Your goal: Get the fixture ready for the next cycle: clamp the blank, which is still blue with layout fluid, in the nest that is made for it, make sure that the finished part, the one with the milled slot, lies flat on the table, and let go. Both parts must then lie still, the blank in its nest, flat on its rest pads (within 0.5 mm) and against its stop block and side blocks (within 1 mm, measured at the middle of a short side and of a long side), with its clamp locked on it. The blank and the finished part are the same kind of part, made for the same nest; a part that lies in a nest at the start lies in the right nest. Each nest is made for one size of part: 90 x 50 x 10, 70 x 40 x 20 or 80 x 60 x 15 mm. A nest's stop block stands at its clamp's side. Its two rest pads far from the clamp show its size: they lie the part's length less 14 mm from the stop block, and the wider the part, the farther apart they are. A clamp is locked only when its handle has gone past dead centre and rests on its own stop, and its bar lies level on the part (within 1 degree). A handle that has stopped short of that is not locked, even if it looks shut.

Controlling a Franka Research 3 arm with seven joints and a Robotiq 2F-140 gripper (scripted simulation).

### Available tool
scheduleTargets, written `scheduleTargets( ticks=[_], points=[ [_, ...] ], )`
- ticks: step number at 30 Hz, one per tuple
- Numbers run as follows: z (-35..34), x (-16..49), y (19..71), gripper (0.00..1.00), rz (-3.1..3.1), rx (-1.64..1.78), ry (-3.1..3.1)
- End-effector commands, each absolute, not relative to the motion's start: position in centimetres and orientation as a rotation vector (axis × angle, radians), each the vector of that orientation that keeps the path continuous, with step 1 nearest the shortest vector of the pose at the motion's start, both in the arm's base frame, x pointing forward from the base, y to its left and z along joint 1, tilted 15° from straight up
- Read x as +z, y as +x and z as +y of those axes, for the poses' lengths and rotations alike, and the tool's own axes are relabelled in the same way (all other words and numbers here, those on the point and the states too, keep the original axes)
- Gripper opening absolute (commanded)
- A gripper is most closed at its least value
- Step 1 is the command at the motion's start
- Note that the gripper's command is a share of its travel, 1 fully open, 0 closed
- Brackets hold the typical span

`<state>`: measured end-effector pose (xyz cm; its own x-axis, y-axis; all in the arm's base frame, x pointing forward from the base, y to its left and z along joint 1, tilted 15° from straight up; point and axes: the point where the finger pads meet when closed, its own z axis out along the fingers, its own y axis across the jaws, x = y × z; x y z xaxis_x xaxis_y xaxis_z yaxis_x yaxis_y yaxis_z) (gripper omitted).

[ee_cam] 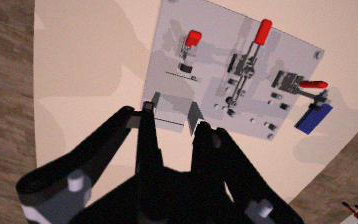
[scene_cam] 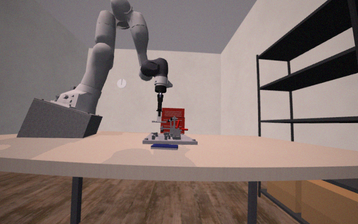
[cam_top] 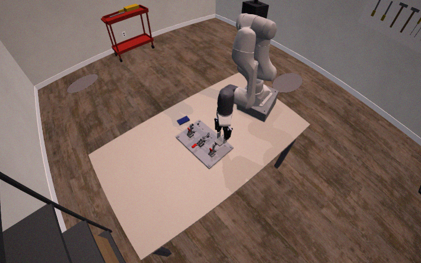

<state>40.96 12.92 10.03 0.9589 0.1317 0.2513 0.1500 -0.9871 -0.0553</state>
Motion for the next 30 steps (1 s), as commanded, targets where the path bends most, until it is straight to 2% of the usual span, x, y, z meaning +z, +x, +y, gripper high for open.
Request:
scheduleTargets(
  ticks=[1,30],
  points=[
    [12.9,10.0,40.9,0.00,-0.210,-0.378,-3.038],
    [15.1,10.2,40.5,0.00,-0.204,-0.378,-3.038]
  ],
)
